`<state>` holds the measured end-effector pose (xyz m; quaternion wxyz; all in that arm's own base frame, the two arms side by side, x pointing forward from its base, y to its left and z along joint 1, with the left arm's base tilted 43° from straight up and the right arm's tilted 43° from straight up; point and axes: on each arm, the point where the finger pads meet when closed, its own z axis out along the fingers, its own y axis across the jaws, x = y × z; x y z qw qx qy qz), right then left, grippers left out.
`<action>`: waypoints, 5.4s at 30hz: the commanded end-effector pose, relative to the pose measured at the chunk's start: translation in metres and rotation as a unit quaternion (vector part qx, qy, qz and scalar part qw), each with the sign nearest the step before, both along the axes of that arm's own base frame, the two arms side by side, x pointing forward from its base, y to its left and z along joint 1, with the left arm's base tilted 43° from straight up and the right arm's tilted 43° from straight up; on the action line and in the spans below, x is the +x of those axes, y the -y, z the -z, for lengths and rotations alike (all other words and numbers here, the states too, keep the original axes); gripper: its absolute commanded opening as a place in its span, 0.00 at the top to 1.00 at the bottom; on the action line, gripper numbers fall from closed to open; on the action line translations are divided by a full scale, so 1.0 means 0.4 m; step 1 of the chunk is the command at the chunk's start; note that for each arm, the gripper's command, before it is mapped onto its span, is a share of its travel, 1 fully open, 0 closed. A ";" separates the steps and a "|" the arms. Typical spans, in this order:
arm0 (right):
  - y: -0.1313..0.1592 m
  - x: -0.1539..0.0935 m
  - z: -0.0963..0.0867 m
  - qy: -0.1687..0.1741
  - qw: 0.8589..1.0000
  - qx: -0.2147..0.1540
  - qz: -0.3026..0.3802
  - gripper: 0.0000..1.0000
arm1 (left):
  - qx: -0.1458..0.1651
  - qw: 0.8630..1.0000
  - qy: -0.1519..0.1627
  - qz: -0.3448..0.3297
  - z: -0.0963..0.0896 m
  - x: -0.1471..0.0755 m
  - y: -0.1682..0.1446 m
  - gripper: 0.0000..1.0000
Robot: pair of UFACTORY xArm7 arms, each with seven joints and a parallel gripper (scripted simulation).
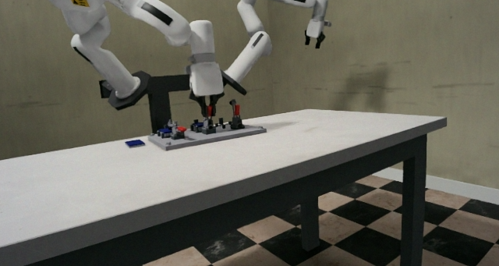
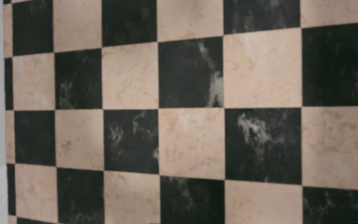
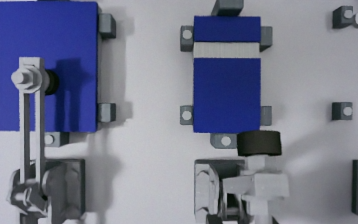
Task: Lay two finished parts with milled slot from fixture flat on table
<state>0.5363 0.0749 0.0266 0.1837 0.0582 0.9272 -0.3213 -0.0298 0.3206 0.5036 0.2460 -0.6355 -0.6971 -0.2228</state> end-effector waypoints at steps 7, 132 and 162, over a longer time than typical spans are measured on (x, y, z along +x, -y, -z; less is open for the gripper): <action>-0.005 -0.009 0.005 -0.001 1.000 0.001 -0.002 1.00 | 0.002 1.000 0.001 0.000 -0.004 -0.001 0.001 0.00; -0.080 -0.061 -0.079 -0.001 1.000 0.001 -0.002 0.52 | 0.002 1.000 0.001 0.000 -0.004 -0.001 0.001 0.00; -0.069 -0.055 -0.065 -0.001 1.000 0.001 -0.002 0.00 | 0.002 1.000 0.001 0.000 -0.004 -0.001 0.001 0.00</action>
